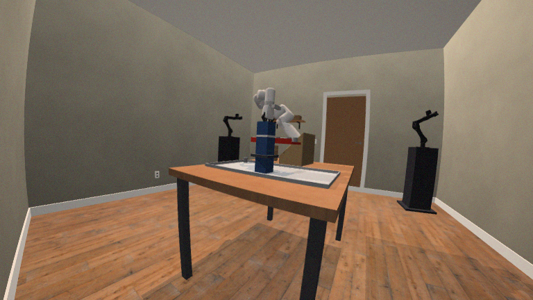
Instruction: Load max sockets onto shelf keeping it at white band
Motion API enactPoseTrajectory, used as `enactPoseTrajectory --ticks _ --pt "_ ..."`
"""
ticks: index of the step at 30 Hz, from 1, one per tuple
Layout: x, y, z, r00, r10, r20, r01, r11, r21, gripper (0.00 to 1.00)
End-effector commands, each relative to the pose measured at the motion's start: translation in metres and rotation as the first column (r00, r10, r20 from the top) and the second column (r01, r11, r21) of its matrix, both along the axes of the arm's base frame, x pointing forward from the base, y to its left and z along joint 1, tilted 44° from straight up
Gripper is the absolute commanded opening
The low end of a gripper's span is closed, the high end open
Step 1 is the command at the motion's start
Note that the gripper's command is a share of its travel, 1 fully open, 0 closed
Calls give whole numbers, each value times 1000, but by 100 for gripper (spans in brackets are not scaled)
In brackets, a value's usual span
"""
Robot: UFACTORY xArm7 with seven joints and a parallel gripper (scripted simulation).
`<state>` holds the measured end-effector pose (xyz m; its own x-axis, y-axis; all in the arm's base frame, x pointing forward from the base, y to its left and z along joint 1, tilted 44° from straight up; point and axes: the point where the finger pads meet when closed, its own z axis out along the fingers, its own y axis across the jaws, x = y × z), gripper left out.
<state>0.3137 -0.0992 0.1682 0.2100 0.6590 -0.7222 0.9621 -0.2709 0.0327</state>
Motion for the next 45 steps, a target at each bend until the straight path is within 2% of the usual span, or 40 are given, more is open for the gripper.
enactPoseTrajectory --ticks 1,2,3,4,7,8,9,10,12,13,14,15,18,21,37,41,45 --pt "-1 -18 19 1000 12 5 -12 1000 7 61" --pt "-12 -43 40 1000 9 4 -9 1000 6 61" --pt "-12 -43 40 1000 9 4 -9 1000 6 61" --pt "-25 -65 56 1000 6 1 -6 1000 7 61" --pt "-26 -67 58 1000 6 1 -6 1000 7 61" --pt "-42 -88 74 1000 3 -2 -3 1000 10 61" --pt "-42 -88 74 1000 3 -2 -3 1000 10 61" --pt "-58 -105 87 1000 2 -5 -2 1000 15 61" --pt "-58 -105 87 1000 2 -5 -2 1000 15 61" --pt "-73 -119 97 1000 1 -8 -1 1000 21 61" --pt "-73 -119 97 1000 1 -8 -1 1000 21 61" --pt "-85 -130 104 1000 1 -10 0 1000 26 61" --pt "-85 -130 104 1000 1 -10 0 1000 26 61" --pt "-106 -144 113 1000 2 -13 -1 999 36 61" --pt "-107 -148 112 1000 2 -13 -1 999 36 61" --pt "-104 -158 103 1000 2 -13 -1 999 36 61" --pt "-97 -179 85 1000 2 -13 -1 999 36 61"
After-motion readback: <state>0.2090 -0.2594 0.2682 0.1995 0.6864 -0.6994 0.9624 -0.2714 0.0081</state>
